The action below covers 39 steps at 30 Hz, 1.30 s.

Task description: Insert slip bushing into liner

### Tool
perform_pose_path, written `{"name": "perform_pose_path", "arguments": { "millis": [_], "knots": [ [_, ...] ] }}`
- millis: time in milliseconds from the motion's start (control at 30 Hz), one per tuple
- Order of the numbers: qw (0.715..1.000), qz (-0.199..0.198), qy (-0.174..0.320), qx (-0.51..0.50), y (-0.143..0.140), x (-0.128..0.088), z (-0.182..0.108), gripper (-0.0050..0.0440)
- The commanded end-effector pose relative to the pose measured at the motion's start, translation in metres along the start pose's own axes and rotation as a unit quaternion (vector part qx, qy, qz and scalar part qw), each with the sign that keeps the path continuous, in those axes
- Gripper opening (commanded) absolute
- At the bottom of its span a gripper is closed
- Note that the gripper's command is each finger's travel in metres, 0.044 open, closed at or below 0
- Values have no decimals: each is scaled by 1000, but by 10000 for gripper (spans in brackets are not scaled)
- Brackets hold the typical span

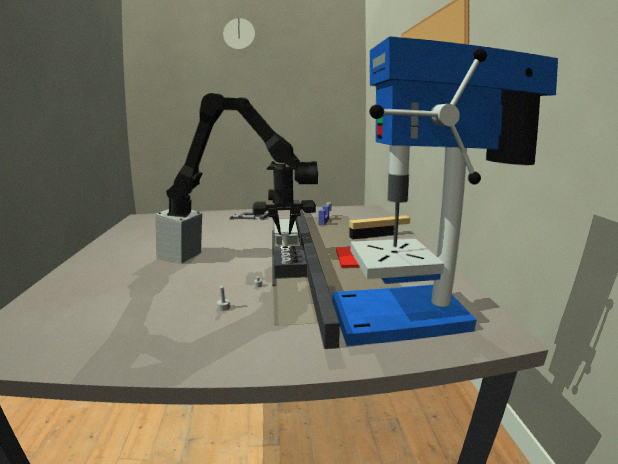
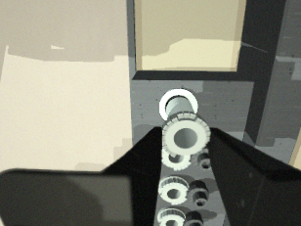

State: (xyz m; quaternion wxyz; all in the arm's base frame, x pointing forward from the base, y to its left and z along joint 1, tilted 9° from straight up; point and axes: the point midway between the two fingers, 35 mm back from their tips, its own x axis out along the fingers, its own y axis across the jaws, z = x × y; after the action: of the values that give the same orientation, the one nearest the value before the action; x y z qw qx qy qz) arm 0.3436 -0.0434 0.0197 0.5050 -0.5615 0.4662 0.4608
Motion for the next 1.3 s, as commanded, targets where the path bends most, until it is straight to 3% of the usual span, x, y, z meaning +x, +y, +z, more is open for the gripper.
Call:
{"name": "perform_pose_path", "arguments": {
  "millis": [0,500,1267],
  "knots": [
    [1000,-11,2,0,-3,-6,-1,-50],
    [1000,-19,5,0,-8,-12,-4,-50],
    [1000,-7,2,0,-1,-4,0,-50]
  ]
}}
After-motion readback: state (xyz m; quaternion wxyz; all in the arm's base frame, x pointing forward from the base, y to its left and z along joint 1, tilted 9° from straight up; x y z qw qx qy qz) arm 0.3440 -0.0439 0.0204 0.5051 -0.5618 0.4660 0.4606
